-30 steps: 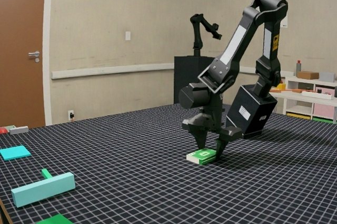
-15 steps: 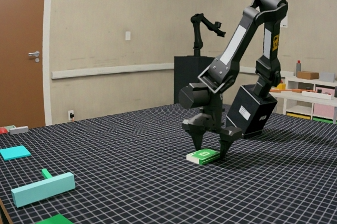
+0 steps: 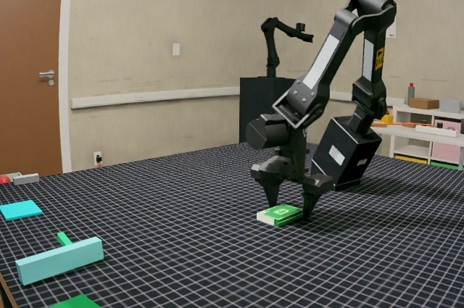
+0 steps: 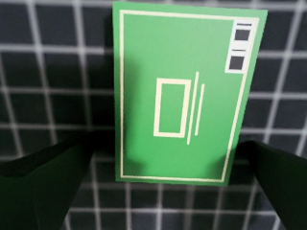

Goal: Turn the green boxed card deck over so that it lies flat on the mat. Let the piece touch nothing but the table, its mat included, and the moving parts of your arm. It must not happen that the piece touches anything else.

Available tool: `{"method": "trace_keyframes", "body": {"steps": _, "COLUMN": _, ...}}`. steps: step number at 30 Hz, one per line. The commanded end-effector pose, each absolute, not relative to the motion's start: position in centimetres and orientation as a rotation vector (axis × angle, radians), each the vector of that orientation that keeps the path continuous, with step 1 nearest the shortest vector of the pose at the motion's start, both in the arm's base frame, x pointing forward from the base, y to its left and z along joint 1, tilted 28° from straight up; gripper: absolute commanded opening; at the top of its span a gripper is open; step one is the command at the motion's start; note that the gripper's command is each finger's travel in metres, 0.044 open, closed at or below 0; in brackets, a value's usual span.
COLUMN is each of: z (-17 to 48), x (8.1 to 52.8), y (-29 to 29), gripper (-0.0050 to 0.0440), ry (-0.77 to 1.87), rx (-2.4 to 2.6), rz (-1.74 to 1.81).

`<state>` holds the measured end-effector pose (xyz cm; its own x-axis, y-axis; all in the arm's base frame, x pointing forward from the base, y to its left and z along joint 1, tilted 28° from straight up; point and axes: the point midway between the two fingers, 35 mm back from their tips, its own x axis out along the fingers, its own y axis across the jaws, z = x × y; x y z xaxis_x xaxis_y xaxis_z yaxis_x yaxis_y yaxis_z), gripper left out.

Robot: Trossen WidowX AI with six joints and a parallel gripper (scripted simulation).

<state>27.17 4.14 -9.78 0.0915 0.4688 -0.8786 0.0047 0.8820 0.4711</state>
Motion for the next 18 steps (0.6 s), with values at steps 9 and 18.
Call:
{"method": "trace_keyframes", "body": {"steps": 9, "z": -9.57, "x": 27.64, "y": 4.04, "gripper": 0.0440, "ry": 1.438, "rx": 0.396, "rz": 0.355}}
{"method": "trace_keyframes", "body": {"steps": 18, "z": -8.94, "x": 28.02, "y": 3.83, "gripper": 0.0440, "ry": 1.418, "rx": 0.389, "rz": 0.357}}
